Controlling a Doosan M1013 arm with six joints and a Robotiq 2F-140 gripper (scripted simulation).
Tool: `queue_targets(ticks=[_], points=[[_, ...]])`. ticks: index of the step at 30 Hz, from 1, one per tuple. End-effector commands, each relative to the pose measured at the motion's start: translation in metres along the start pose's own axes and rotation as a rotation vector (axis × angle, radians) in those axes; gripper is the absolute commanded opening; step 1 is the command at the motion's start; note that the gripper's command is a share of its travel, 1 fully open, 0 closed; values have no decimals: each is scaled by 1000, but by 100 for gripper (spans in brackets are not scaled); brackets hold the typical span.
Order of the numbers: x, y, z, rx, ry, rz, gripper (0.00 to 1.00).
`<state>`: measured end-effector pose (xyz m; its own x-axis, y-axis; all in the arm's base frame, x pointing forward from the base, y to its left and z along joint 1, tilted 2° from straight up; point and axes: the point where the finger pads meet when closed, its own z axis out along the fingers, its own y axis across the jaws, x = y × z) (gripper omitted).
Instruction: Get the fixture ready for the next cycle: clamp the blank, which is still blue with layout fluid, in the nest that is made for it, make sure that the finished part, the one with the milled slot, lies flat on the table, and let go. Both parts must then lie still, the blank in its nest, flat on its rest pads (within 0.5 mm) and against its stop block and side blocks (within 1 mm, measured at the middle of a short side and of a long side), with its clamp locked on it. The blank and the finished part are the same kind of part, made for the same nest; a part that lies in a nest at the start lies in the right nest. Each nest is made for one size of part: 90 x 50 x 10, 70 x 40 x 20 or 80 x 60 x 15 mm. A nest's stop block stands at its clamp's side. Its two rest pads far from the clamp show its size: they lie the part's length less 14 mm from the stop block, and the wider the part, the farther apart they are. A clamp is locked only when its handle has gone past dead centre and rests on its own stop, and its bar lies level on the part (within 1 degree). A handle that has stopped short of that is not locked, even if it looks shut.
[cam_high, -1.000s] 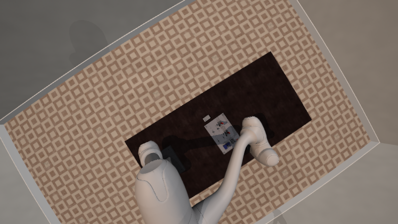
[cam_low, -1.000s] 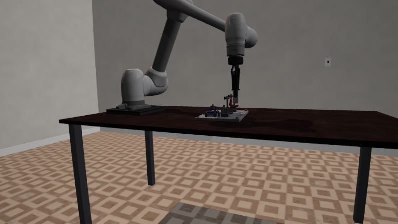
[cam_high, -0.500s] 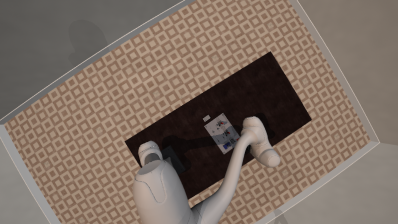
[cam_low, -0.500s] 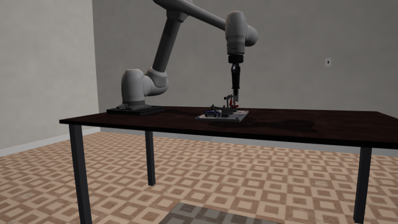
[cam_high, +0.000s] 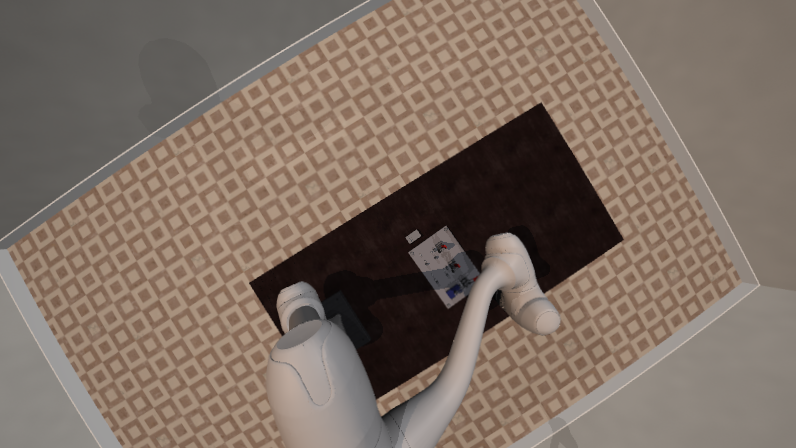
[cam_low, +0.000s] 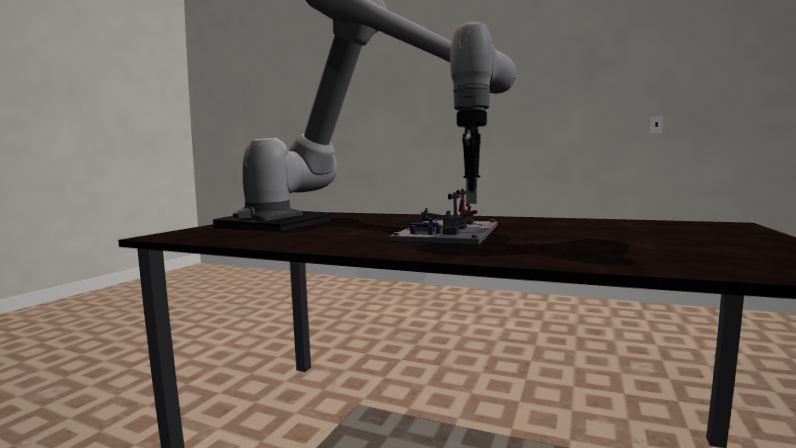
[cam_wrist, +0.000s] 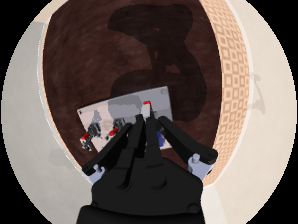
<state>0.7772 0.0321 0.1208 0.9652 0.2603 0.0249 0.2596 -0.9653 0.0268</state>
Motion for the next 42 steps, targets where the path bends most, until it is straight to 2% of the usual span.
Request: queue_targets(ticks=[1, 42], points=[[0, 0, 0, 0, 0, 0, 0], [0, 0, 9, 0, 0, 0, 0]])
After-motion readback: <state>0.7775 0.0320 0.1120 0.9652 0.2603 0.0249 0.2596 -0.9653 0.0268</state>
